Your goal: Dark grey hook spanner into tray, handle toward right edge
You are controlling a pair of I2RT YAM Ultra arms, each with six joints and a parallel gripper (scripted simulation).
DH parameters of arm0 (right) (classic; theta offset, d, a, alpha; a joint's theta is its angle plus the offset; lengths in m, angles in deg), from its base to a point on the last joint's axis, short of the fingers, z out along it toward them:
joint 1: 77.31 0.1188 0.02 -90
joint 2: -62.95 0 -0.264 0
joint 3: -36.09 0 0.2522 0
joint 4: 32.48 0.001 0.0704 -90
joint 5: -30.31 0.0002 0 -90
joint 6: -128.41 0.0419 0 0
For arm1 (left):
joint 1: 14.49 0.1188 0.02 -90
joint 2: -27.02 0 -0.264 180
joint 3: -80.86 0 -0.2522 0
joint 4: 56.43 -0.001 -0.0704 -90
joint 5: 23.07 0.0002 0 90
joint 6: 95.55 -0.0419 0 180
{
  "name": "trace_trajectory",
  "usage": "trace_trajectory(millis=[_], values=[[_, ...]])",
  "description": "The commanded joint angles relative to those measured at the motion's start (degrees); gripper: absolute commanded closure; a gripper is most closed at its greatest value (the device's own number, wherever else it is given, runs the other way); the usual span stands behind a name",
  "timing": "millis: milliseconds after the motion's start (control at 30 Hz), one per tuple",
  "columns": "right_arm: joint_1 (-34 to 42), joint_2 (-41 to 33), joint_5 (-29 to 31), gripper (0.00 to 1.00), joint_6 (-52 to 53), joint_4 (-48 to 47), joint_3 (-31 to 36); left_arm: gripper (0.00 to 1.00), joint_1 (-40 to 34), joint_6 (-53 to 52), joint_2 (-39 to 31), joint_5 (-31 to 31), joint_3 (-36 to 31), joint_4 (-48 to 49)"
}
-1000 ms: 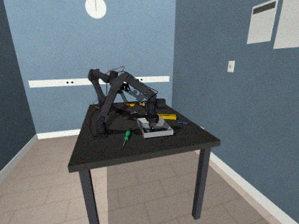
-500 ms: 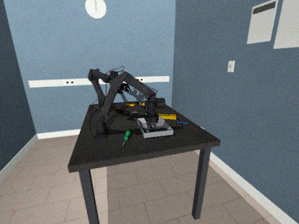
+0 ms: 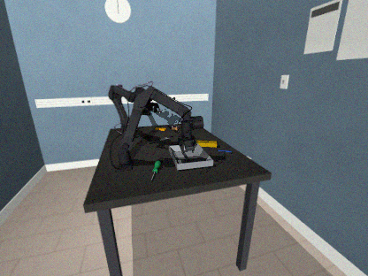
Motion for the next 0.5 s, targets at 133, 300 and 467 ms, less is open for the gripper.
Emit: trace_trajectory(millis=[133,300,467], values=[[-0.59,-2.12,-0.12,0.35,-0.63,7.78,-6.78,0.00,-0.25,0.52,-2.08,-0.19,0.34,-2.20],[0.58,-1.79,0.06,0.35,0.16,14.75,-11.74,0.00,-0.25,0.52,-2.08,-0.19,0.34,-2.20],[0.76,-1.16,0.09,0.35,0.35,14.92,-11.65,0.00,-0.25,0.52,-2.08,-0.19,0.34,-2.20]])
